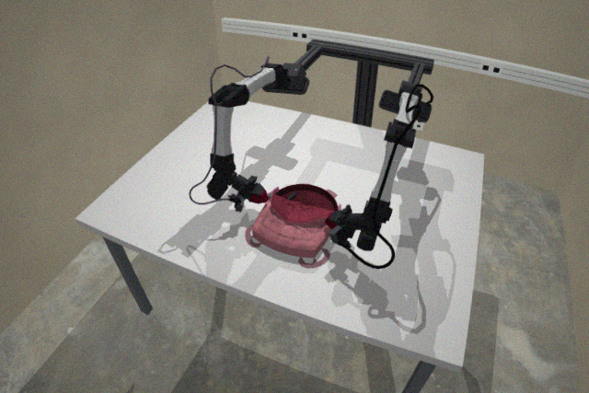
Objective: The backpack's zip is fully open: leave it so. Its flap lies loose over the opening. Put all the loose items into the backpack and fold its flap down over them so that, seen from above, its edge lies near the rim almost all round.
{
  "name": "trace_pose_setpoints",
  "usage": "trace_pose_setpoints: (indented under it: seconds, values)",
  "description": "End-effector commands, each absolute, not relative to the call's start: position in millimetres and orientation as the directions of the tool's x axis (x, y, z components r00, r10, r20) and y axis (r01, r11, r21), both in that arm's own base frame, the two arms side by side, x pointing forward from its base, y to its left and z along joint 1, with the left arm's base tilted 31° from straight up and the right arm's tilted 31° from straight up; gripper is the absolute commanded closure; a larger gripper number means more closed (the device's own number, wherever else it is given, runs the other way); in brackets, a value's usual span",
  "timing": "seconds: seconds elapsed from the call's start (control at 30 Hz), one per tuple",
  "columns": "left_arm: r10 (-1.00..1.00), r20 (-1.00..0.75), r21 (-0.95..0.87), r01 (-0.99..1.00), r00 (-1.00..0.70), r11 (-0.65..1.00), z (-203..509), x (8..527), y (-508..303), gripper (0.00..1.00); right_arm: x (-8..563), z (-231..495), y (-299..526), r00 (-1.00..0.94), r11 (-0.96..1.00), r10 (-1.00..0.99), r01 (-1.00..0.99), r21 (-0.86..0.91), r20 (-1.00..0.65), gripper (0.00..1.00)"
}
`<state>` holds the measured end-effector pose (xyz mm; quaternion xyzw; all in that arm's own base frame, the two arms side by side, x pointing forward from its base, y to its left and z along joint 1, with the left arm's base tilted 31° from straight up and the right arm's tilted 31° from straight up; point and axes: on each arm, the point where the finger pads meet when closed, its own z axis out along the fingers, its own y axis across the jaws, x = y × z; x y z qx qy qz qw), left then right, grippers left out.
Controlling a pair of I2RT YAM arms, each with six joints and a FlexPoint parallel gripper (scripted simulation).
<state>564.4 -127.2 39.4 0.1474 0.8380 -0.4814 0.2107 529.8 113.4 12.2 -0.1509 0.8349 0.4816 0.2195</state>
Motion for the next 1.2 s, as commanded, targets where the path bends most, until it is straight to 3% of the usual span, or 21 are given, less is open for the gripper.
trace_pose_setpoints:
  seconds: [0.0, 1.17]
  values:
    - [0.052, -0.531, -0.724, 0.486, -0.845, 0.490, 51, 569, -137, 1.00, 531, -3, 120, -0.868, 0.498, -0.042, -0.448, 0.743, -0.495, 1.00]
    - [0.054, -0.508, -0.736, 0.465, -0.860, 0.492, 18, 575, -165, 1.00, 536, -17, 147, -0.872, 0.497, -0.041, -0.442, 0.747, -0.488, 1.00]
